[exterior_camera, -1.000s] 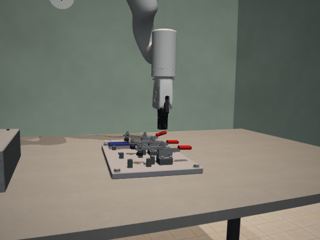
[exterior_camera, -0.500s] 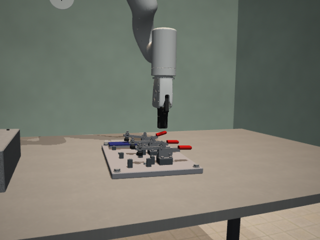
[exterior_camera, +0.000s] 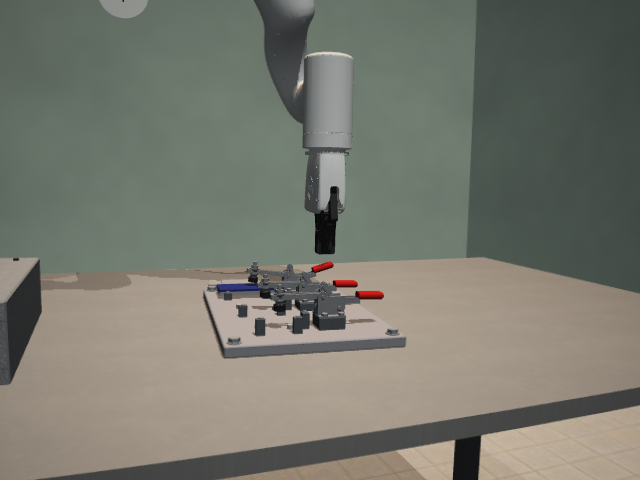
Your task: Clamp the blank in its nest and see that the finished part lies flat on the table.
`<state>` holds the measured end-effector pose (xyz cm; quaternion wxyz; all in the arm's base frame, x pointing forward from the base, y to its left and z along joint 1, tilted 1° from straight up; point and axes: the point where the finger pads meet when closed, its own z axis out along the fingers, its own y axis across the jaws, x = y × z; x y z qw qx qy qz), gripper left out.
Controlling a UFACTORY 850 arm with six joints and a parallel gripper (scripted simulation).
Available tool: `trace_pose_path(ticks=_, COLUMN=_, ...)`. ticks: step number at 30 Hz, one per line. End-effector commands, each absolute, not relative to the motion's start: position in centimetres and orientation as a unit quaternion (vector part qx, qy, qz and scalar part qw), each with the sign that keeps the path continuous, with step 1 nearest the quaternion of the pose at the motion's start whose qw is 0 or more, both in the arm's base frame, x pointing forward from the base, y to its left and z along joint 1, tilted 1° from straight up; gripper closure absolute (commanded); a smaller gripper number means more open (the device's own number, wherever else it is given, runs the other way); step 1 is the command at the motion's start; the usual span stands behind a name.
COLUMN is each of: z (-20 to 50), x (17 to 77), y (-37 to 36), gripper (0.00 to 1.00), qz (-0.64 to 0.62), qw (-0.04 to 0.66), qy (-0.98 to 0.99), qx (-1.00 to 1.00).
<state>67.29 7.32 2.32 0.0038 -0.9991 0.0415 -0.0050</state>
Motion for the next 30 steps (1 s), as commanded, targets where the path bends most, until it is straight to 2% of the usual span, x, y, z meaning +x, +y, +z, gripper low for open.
trace_pose_path(ticks=1, z=2.42, x=67.39, y=7.33, gripper=1.0, qz=-0.006, qw=0.004, qy=0.041, qx=-0.999)
trace_pose_path(ticks=30, z=1.69, x=67.5, y=7.35, gripper=1.0, qz=-0.006, qw=0.004, qy=0.041, qx=-0.999)
